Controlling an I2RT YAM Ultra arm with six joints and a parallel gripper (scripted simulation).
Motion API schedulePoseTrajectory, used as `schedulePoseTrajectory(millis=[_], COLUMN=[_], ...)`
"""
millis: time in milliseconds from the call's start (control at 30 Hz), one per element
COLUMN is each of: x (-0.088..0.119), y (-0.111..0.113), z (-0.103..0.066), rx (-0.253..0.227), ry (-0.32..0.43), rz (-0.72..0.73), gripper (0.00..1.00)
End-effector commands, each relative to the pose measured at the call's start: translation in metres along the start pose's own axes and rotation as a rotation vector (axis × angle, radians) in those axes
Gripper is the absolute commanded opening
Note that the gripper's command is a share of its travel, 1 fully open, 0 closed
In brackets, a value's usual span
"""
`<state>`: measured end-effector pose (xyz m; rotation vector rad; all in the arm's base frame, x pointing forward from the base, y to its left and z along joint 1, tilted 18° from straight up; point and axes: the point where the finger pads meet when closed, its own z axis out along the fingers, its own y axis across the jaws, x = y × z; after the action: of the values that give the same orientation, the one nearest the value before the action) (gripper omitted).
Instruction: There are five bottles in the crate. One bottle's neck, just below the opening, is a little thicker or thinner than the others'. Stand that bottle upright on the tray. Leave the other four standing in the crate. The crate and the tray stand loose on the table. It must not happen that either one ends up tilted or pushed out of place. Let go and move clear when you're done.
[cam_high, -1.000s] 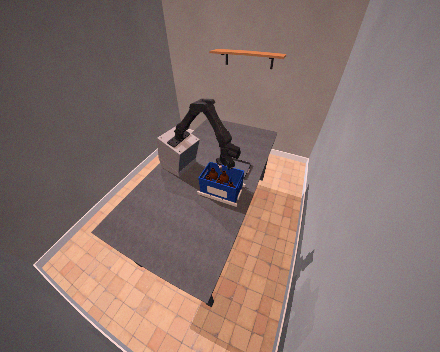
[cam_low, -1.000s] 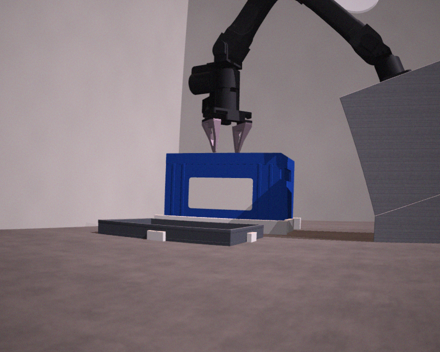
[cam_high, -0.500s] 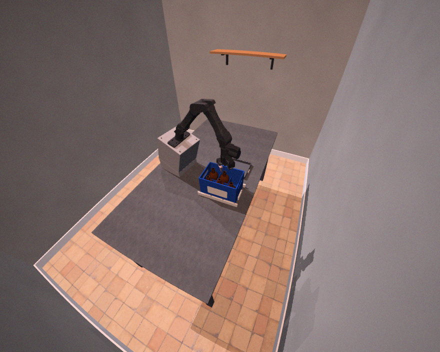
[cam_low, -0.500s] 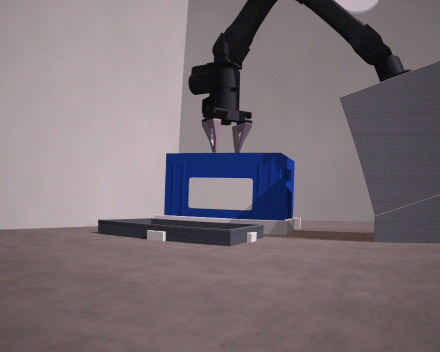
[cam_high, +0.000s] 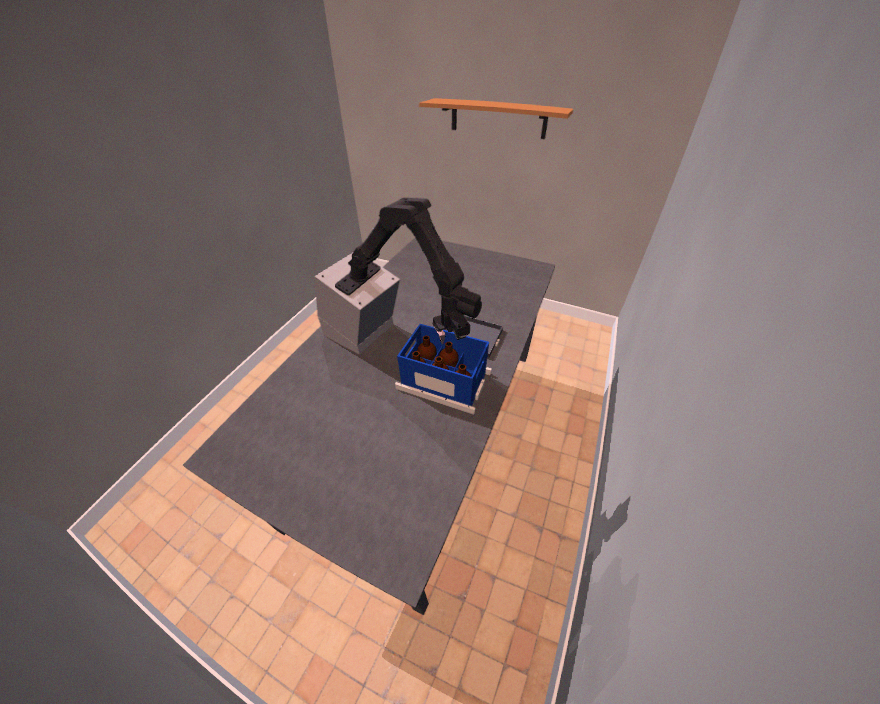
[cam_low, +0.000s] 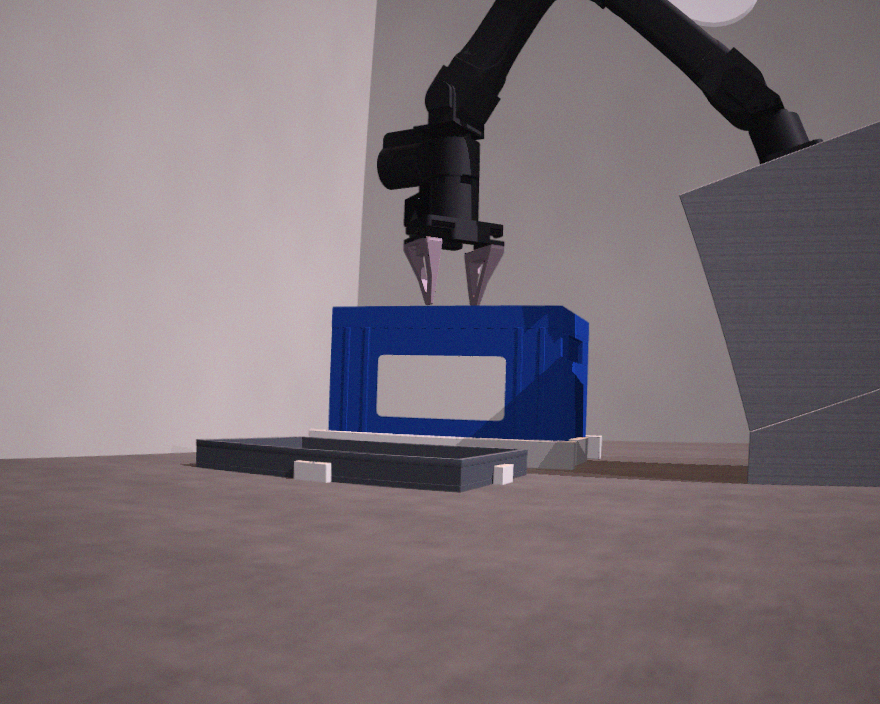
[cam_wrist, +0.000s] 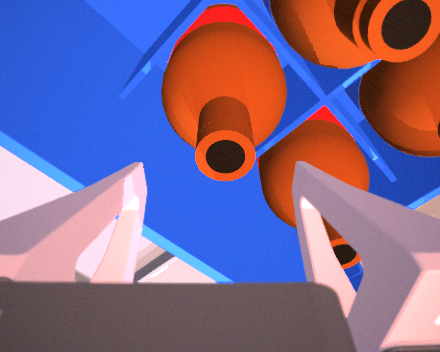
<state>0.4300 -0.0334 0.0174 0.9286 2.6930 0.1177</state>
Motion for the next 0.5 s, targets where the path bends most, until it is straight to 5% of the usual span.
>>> schedulePoseTrajectory(millis=[0, 467], x=[-0.015, -0.016], y=[0.000, 0.001], z=[-0.013, -0.029], rx=[-0.006, -0.012], ry=[-0.036, -0.044], rz=[0.010, 0.010], gripper=[0.61, 0.61])
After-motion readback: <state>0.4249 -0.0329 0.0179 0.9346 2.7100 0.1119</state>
